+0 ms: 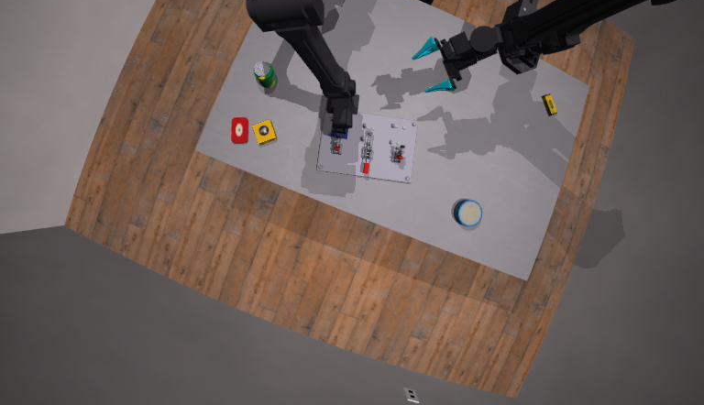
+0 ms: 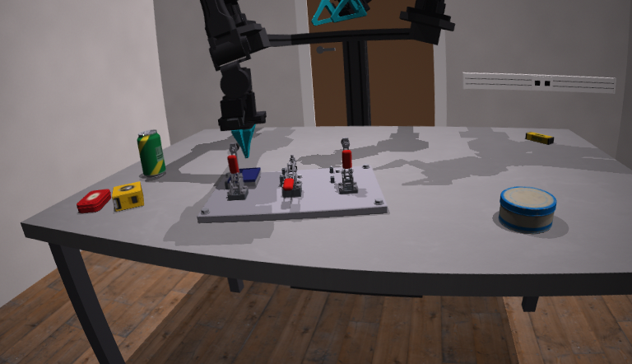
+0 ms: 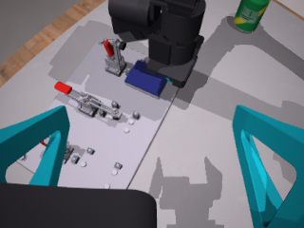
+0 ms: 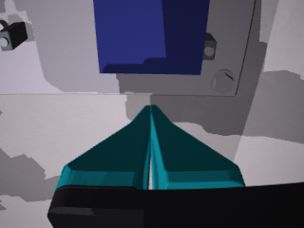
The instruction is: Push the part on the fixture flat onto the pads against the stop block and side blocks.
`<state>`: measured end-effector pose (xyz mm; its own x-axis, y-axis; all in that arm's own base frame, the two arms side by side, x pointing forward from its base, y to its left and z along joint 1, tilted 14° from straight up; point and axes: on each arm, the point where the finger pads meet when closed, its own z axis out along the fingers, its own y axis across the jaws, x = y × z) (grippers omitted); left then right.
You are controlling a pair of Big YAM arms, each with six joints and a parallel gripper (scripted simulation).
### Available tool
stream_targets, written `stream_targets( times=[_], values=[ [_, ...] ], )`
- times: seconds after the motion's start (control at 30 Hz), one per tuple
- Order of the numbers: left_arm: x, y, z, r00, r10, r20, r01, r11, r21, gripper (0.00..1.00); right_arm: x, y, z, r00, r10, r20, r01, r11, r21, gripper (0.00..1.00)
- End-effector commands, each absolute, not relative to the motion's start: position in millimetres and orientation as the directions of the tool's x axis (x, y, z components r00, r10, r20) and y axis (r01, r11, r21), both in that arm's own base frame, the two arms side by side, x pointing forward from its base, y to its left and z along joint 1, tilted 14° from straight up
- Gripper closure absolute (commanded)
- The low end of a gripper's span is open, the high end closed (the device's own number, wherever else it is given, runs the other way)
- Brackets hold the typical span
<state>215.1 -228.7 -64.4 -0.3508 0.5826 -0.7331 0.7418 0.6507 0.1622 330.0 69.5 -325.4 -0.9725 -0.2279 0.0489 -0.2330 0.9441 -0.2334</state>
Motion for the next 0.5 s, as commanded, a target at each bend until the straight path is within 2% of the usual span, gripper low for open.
stream_targets(
  times=[0.0, 0.47],
  values=[
    [218.3, -231.5, -61.9, -0.342, 0.575, -0.743, 0.739, 0.653, 0.165, 0.0, 326.4, 69.2, -332.6, -0.976, -0.212, 0.053, -0.218, 0.947, -0.237, 1.0],
    [218.3, -231.5, -61.9, -0.342, 0.575, -0.743, 0.739, 0.653, 0.165, 0.0, 329.6, 63.1, -358.7, -0.974, -0.22, 0.05, -0.225, 0.945, -0.237, 1.0]
  ],
)
